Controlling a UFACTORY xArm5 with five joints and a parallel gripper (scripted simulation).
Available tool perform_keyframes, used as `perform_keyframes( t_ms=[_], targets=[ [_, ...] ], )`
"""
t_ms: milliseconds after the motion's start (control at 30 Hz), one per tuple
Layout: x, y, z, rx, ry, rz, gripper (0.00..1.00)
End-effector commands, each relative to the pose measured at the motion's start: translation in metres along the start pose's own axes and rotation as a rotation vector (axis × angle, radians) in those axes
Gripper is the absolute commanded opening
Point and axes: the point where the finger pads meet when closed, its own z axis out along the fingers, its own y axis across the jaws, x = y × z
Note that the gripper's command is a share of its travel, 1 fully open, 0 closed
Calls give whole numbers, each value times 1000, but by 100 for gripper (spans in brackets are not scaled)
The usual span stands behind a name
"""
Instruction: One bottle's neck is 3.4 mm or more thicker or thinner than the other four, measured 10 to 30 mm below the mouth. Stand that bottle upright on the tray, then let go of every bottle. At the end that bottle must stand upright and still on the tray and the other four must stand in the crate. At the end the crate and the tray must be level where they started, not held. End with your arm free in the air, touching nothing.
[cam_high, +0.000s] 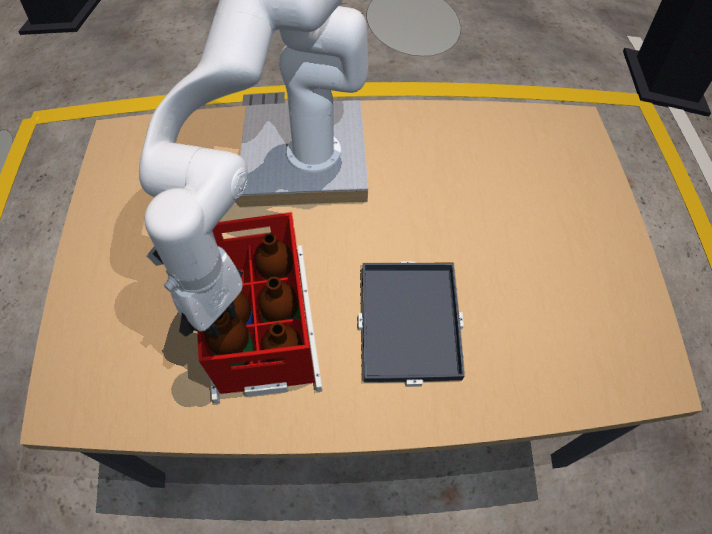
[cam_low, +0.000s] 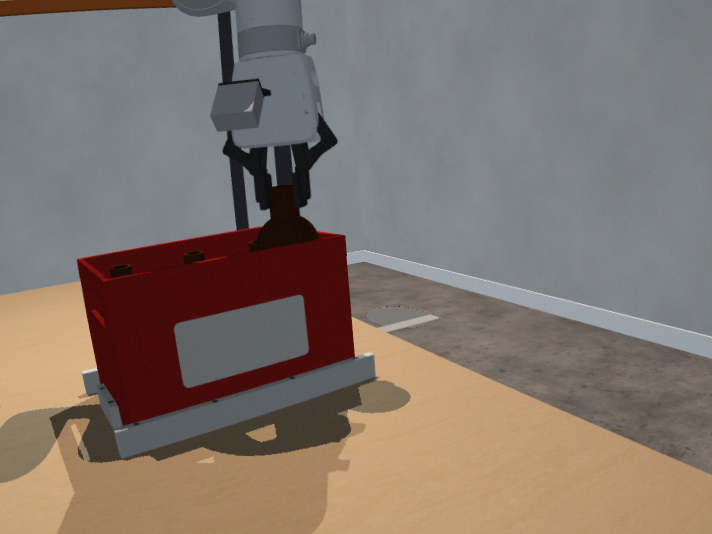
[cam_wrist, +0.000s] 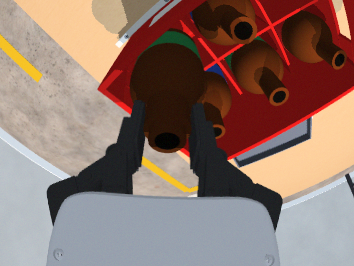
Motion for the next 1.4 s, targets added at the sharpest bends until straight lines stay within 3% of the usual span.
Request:
perform_keyframes(
  t_ms=[0, 1367],
  targets=[
    [0, -1, -4, 4, -2, 0, 0],
    [0, -1, -11, 4, -2, 0, 0]
  ],
)
